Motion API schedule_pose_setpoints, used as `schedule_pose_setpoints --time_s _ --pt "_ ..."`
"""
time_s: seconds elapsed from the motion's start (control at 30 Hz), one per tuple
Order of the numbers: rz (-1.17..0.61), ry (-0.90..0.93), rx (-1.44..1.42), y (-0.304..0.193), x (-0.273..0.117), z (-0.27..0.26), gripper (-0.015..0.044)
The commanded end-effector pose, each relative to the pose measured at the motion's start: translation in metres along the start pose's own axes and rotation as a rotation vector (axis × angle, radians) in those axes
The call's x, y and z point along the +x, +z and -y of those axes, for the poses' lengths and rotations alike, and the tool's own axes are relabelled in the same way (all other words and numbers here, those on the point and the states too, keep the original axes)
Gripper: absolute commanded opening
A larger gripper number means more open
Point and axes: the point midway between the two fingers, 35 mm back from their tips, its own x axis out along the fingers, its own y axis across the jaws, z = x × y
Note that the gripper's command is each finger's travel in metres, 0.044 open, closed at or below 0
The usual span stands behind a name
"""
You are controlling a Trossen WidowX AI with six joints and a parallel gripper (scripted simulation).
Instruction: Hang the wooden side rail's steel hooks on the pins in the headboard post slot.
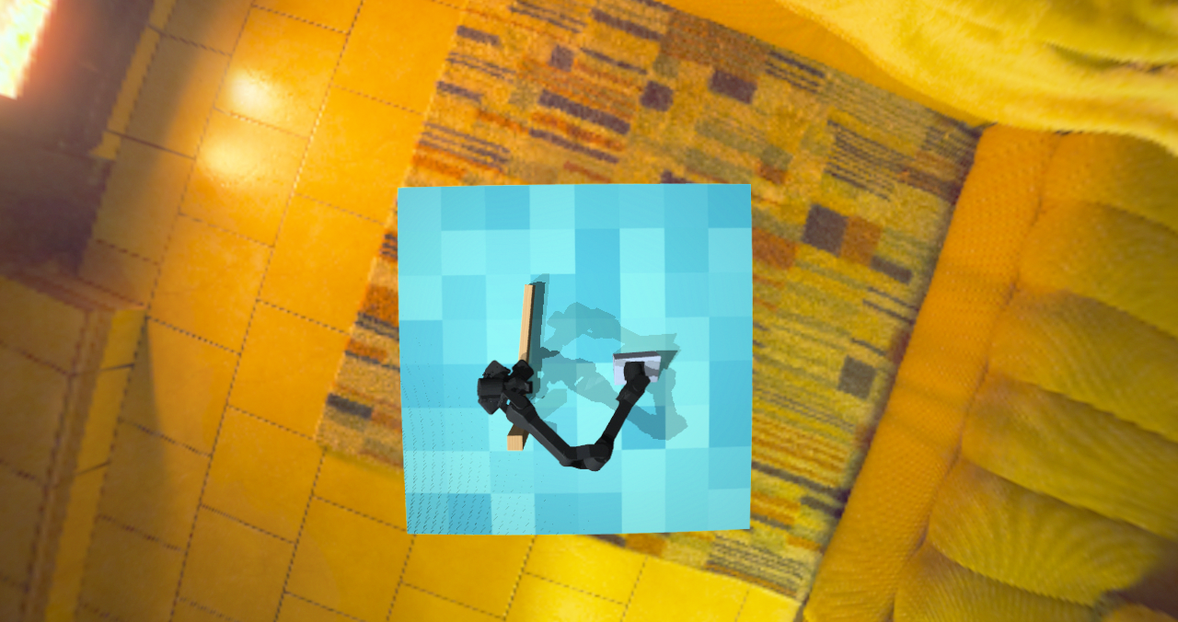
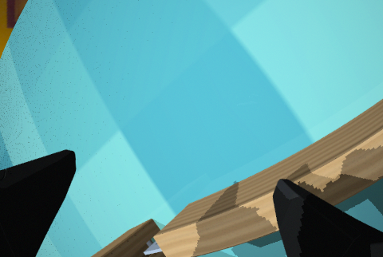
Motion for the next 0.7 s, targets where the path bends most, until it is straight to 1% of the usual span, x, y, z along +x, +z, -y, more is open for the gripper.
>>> schedule_pose_setpoints --time_s 0.0,0.17,0.67 --pt "0.033 -0.318 0.543 -0.012 -0.011 0.013 0.0440" --pt "0.067 -0.484 0.783 -0.028 -0.026 0.018 0.0440" --pt "0.069 -0.491 0.791 -0.029 -0.027 0.018 0.0440"
